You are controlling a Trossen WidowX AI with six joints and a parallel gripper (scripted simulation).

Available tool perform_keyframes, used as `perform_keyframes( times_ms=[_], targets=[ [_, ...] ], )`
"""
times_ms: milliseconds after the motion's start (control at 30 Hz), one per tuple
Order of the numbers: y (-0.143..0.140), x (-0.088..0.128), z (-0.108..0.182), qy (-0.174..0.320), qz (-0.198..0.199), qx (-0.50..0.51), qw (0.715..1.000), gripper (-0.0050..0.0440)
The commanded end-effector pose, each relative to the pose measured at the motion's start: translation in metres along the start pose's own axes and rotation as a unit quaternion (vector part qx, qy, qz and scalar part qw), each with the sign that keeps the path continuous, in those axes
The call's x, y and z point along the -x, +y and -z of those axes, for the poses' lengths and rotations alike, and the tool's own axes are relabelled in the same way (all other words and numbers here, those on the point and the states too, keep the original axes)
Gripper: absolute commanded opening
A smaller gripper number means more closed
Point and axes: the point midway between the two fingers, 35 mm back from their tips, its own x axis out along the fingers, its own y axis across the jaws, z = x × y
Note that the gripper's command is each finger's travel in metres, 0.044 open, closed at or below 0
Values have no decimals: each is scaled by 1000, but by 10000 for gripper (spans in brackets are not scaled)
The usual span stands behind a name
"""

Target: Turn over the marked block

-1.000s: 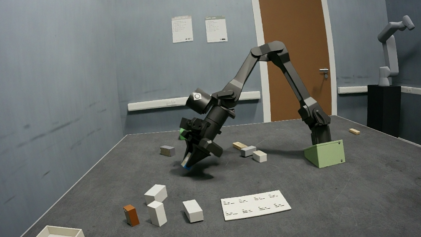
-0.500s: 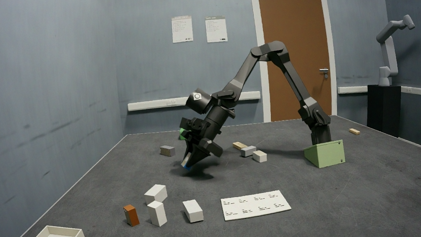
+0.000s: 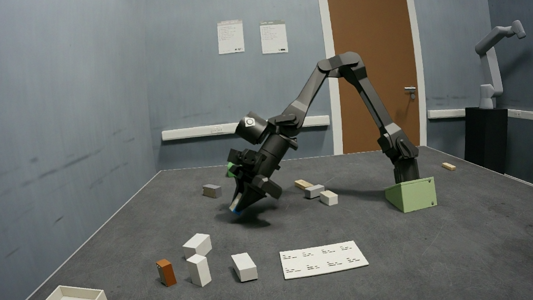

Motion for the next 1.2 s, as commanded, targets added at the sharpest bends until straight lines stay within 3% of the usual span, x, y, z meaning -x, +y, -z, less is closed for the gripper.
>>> perform_keyframes(
  times_ms=[0,1167],
  targets=[
    [-3,4,-2,-6,4,0,1000,-50],
    [-2,-11,11,-3,1,0,1000,-50]
  ],
)
